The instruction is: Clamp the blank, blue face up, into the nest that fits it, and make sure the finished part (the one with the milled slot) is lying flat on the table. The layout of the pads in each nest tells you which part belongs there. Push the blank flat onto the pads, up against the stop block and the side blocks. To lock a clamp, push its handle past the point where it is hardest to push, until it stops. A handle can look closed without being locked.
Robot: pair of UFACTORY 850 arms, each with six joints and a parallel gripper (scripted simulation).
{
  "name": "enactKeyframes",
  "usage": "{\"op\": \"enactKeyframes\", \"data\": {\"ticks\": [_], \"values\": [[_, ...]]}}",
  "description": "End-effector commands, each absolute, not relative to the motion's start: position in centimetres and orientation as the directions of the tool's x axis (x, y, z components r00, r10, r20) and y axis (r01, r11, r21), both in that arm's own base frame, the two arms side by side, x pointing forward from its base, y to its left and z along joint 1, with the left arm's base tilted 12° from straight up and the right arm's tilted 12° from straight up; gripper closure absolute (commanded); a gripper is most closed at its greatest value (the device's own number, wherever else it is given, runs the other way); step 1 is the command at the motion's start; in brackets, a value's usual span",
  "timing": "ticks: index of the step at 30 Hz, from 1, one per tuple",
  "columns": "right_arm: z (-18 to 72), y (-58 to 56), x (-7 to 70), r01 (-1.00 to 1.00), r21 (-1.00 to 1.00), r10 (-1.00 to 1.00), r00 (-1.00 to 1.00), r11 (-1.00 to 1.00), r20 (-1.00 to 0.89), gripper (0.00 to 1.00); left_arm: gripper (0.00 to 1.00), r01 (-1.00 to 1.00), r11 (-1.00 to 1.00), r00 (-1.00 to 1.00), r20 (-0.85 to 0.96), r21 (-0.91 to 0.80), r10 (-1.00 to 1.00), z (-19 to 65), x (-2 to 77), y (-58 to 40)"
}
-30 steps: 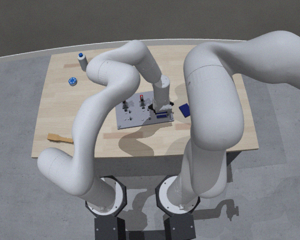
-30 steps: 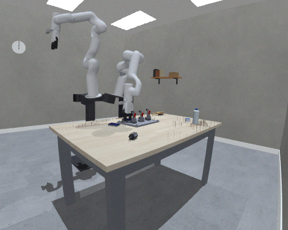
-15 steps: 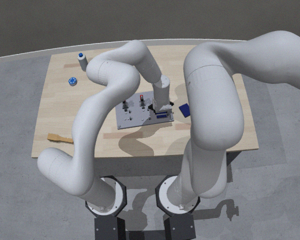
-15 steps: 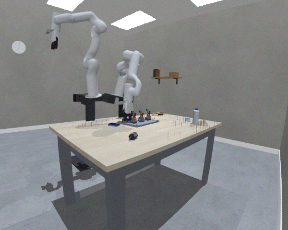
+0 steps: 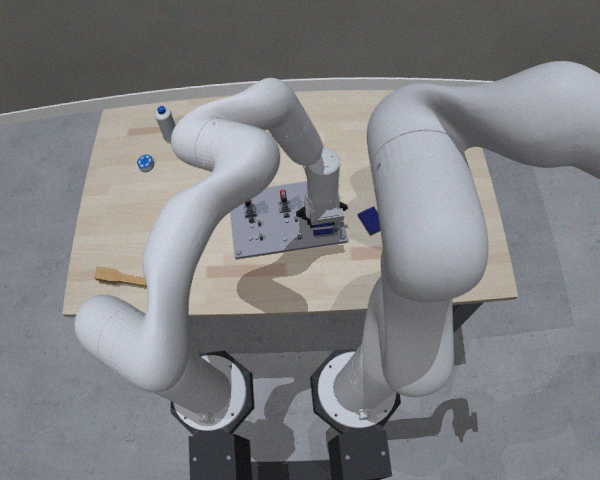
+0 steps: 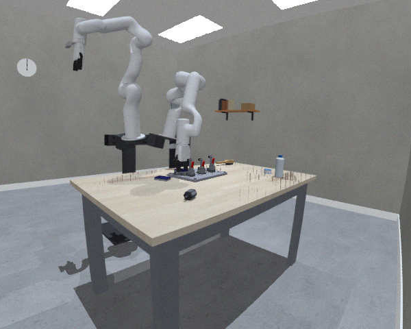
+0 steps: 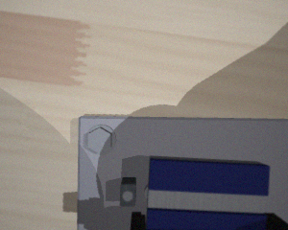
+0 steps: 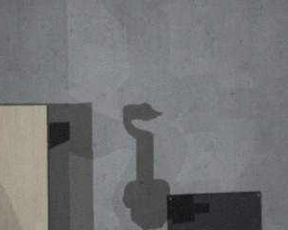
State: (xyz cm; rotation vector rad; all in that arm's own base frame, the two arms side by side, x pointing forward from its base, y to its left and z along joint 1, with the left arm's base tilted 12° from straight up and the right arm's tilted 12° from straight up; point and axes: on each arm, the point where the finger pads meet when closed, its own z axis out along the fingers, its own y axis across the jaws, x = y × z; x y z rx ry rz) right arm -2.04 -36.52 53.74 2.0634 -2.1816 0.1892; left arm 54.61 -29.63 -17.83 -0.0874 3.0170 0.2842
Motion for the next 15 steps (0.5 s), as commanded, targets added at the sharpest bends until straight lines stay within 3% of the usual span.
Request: {"op": "enactKeyframes", "data": {"ticks": [1,15], "values": [[53.8,-36.5,-2.0,-0.998,0.0,-0.981,-0.055,0.056,0.184,0.0,1.0,-0.068,0.981,-0.992,-0.117,0.181,-0.047,-17.5,54.7,-29.8],[53.8,-36.5,-2.0,-0.998,0.0,-0.981,-0.055,0.056,0.184,0.0,1.0,-0.068,0.981,-0.992,-0.117,0.181,-0.047,-16.0,54.5,-30.1]]}}
